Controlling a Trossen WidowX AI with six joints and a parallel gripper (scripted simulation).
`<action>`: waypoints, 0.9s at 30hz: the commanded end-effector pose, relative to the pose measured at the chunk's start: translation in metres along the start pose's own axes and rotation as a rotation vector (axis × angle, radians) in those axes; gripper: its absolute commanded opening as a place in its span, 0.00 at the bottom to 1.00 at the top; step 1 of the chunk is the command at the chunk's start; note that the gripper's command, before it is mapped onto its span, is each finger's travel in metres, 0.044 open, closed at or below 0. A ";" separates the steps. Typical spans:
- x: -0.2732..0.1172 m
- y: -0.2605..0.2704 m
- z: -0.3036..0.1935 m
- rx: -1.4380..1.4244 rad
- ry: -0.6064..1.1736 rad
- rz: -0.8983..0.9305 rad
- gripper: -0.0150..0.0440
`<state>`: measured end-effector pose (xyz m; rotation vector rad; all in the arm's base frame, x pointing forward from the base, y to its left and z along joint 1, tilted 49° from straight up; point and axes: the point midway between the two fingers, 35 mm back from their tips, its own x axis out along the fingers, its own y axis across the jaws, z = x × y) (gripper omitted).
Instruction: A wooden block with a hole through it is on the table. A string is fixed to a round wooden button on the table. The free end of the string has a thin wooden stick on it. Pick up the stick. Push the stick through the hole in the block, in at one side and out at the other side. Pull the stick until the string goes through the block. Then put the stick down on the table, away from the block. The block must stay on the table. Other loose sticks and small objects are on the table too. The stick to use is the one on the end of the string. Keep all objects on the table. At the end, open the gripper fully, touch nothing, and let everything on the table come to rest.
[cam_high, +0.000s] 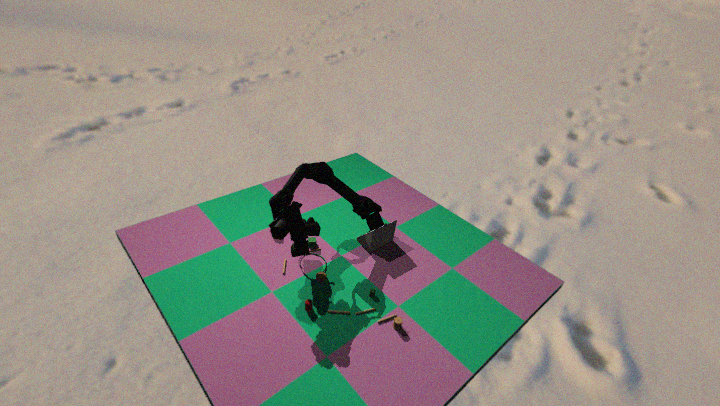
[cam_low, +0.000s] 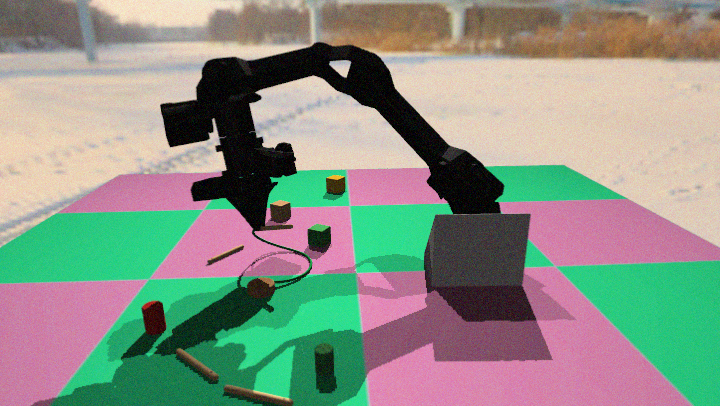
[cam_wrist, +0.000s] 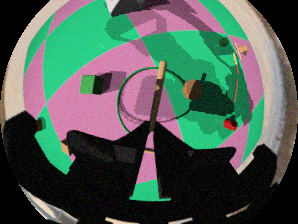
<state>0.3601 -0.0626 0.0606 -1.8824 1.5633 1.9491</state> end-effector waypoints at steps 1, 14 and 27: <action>-0.002 0.001 -0.006 -0.004 0.012 0.000 0.25; -0.006 0.006 -0.021 -0.008 0.038 -0.005 0.25; -0.009 0.011 -0.036 -0.011 0.063 -0.008 0.25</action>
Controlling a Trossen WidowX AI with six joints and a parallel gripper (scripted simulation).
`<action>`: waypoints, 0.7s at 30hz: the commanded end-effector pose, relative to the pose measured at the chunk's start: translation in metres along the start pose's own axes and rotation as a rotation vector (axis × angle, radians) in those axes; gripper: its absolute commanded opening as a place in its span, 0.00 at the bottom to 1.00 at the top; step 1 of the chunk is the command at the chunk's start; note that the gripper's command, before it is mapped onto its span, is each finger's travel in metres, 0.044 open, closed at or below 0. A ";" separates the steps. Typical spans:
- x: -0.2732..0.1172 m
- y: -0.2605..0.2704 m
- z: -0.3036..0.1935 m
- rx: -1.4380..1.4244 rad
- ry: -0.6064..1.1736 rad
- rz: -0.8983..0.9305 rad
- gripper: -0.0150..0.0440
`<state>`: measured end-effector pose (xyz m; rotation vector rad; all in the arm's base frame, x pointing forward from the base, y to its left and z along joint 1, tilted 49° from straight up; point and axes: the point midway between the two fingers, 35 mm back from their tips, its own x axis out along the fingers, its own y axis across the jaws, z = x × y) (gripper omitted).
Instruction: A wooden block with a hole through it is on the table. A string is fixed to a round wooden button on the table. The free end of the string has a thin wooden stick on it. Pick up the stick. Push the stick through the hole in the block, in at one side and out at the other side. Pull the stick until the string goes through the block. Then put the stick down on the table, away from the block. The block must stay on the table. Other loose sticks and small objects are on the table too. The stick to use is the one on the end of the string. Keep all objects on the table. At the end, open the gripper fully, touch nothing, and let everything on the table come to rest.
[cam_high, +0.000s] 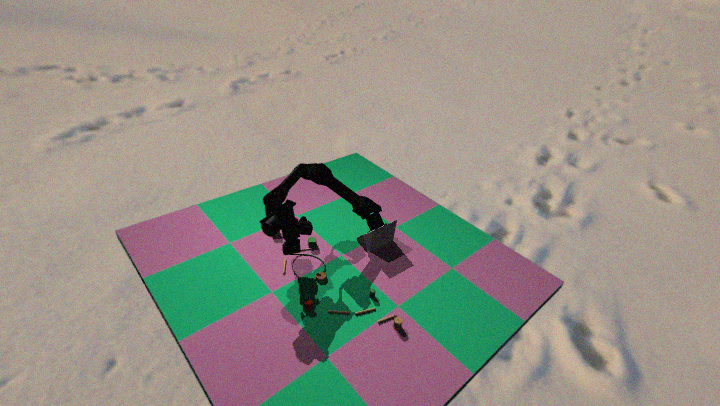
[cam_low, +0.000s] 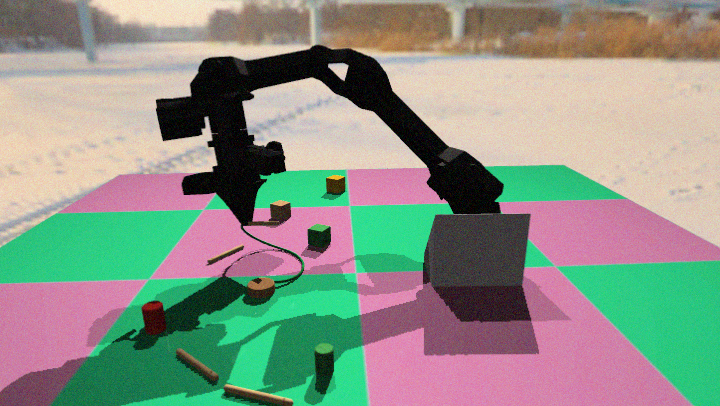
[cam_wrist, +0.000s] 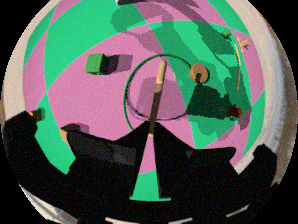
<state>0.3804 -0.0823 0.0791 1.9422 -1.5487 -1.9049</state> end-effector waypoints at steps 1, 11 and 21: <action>-0.002 0.002 -0.006 -0.004 0.012 0.002 0.25; -0.004 0.007 -0.017 -0.003 0.032 0.001 0.25; -0.006 0.012 -0.029 0.008 0.050 -0.001 0.25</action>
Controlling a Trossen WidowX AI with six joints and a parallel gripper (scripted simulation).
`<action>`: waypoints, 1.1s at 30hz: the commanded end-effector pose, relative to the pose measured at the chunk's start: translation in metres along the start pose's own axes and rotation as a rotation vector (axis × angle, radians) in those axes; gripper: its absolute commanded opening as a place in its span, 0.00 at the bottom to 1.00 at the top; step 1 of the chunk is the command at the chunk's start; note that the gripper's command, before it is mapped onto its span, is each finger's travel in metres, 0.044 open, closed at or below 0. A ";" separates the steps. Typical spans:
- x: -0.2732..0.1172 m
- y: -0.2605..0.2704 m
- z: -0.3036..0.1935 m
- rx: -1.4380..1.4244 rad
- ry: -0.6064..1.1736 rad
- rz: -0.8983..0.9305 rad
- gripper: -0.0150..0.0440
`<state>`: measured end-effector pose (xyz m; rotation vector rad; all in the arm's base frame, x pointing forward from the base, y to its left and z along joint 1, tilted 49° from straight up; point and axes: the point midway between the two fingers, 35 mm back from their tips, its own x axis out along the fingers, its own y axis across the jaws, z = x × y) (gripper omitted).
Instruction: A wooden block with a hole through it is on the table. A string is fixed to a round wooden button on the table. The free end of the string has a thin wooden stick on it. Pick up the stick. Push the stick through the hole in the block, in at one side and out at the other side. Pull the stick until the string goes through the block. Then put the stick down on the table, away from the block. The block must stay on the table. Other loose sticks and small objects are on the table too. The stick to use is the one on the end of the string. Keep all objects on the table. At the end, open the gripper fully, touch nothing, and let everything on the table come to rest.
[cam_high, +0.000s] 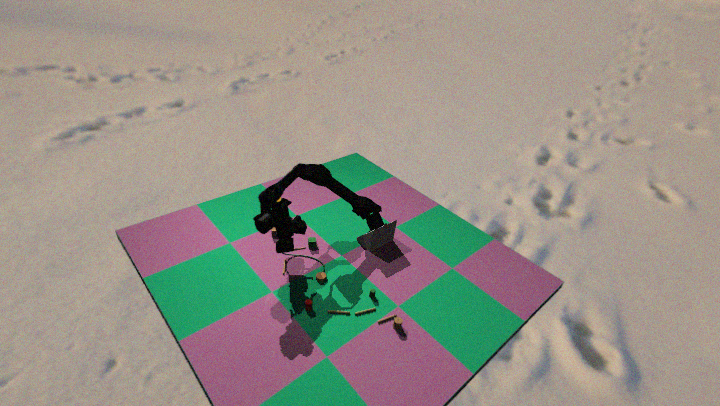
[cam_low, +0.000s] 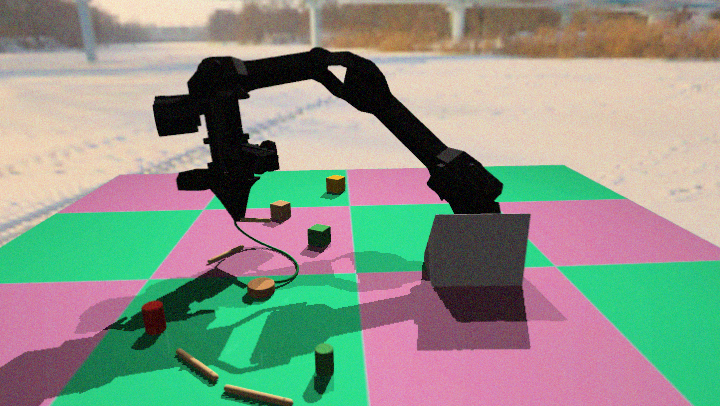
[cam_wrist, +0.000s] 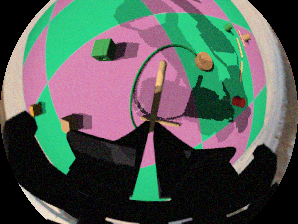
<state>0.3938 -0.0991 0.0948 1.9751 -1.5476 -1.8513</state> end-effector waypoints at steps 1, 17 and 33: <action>-0.001 0.003 -0.006 -0.002 0.012 0.002 0.25; -0.004 0.012 -0.023 -0.007 0.044 0.007 0.25; -0.007 0.022 -0.041 -0.011 0.076 0.015 0.25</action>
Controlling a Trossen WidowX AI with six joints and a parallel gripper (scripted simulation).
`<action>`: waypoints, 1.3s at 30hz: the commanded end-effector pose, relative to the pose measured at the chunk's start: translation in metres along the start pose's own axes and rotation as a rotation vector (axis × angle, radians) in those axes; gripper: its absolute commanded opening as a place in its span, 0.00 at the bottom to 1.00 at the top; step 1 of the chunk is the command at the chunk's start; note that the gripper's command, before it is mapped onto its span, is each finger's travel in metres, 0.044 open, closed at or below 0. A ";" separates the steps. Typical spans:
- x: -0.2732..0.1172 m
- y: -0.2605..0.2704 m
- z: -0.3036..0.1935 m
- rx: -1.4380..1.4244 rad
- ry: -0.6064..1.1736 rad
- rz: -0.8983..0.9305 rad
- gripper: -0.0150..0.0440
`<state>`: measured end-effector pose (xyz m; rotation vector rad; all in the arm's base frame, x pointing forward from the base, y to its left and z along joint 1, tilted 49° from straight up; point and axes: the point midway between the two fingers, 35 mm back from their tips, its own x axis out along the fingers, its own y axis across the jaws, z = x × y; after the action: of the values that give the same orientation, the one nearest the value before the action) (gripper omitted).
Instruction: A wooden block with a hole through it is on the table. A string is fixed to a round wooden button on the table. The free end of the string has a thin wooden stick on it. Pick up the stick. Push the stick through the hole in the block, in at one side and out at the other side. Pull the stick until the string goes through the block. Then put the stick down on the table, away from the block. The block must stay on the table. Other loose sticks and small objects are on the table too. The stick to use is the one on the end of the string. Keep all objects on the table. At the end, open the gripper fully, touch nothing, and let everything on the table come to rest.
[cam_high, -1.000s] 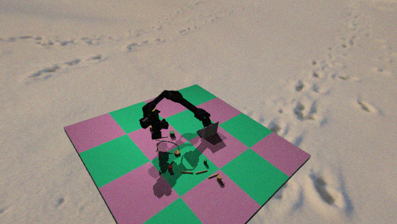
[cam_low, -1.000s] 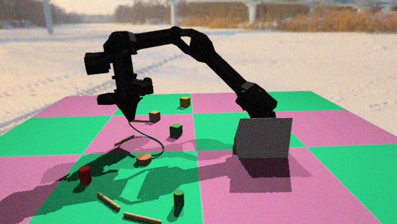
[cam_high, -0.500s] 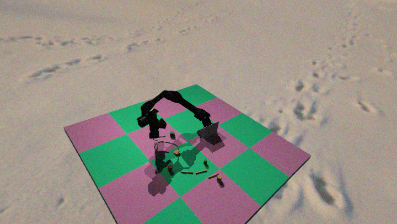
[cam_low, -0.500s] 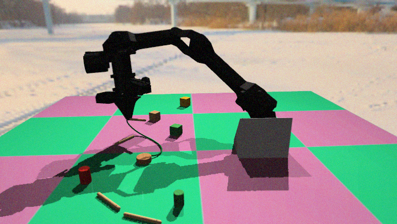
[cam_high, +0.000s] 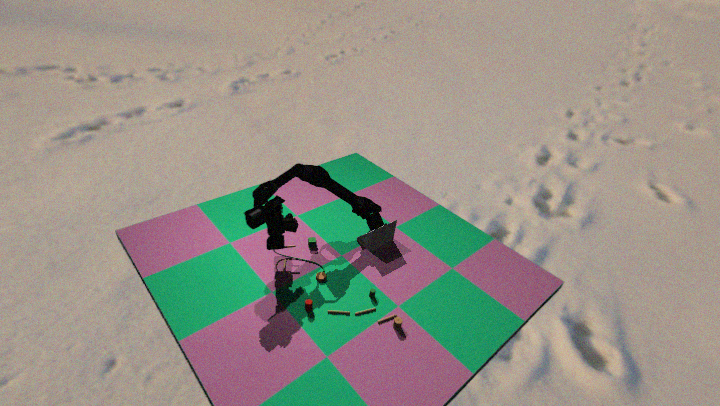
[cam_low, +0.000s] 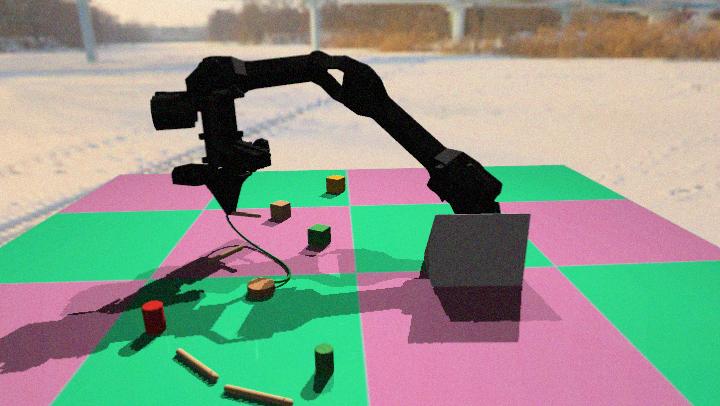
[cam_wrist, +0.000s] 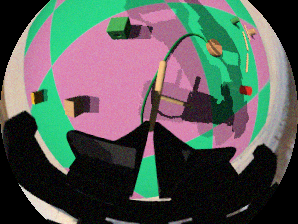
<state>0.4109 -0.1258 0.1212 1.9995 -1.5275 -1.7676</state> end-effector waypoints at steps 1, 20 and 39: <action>-0.001 0.003 -0.005 -0.004 0.012 0.005 0.25; -0.003 0.017 -0.025 -0.008 0.049 0.019 0.25; -0.005 0.032 -0.042 -0.011 0.088 0.037 0.25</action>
<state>0.4235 -0.1573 0.1540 2.0008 -1.5128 -1.6697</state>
